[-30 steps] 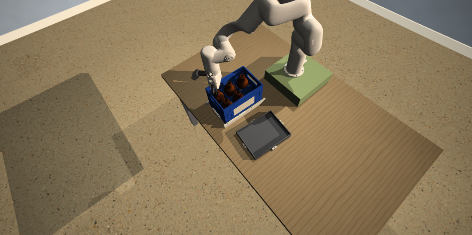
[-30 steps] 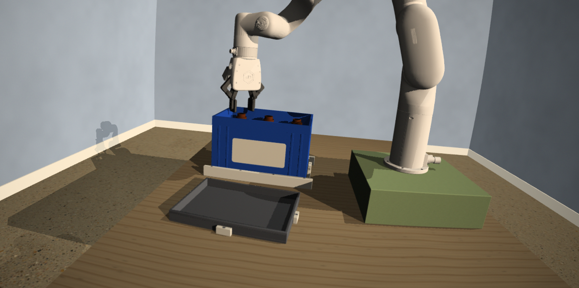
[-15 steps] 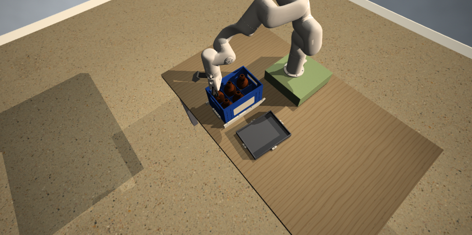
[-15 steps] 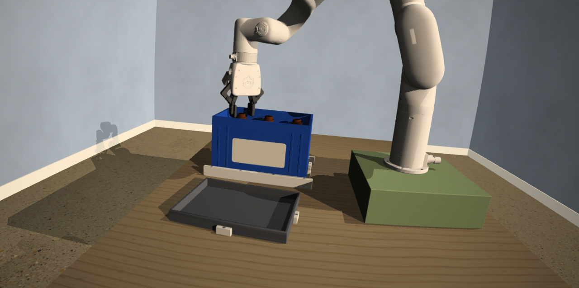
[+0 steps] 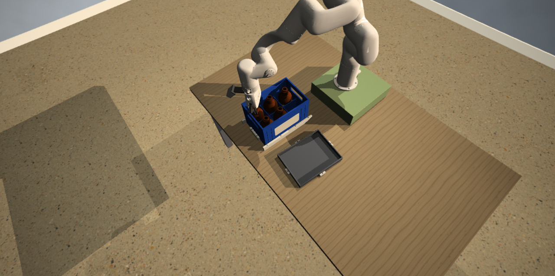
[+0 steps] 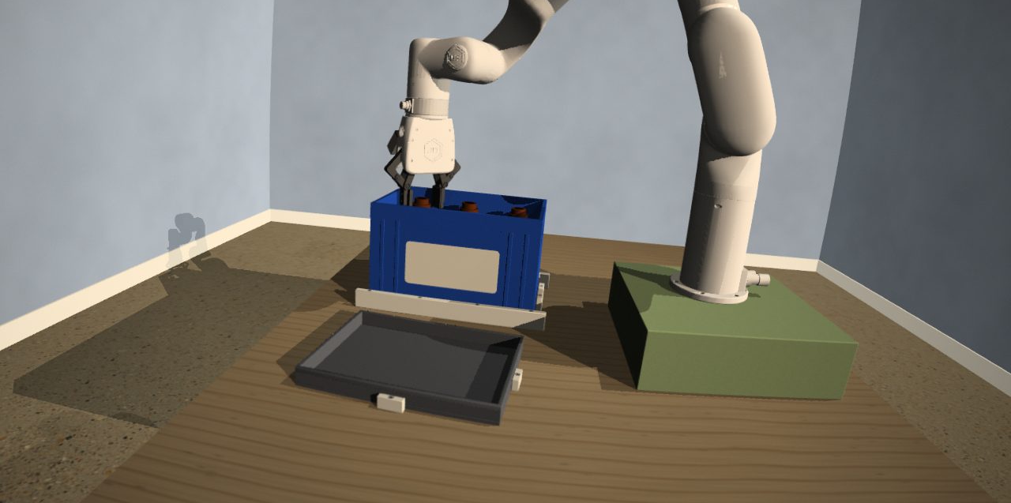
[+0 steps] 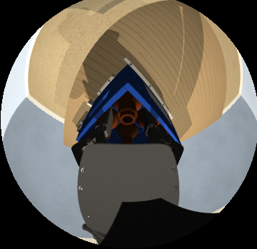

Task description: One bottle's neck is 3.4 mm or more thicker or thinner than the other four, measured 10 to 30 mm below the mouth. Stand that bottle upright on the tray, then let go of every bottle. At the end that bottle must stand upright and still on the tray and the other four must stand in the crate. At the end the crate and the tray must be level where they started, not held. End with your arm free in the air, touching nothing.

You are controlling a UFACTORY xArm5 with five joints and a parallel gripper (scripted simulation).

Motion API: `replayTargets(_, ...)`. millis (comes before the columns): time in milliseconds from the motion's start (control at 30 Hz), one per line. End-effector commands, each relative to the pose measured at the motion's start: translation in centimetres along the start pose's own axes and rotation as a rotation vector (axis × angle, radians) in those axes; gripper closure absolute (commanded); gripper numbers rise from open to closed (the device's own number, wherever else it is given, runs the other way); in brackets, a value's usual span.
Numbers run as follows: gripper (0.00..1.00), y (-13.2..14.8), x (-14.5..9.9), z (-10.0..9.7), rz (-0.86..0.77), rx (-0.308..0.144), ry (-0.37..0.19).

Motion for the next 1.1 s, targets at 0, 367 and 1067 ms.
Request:
replayTargets(0, 0.35, -0.09, 0.09, -0.01, 0.0, 0.003, 0.003)
replayTargets(367, 0.35, -0.09, 0.09, 0.04, 0.0, 0.003, 0.003)
replayTargets(1067, 1.0, -0.09, 0.09, 0.04, 0.0, 0.003, 0.003)
Point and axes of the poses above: the point where the finger pads meet when closed, its own z axis out along the fingers, its own y axis across the jaws, x = y × z, the point moved 3 cm from there along -z, back along the fingers, and after that the axes turned 11 degrees about z, right-handed, at the moved point
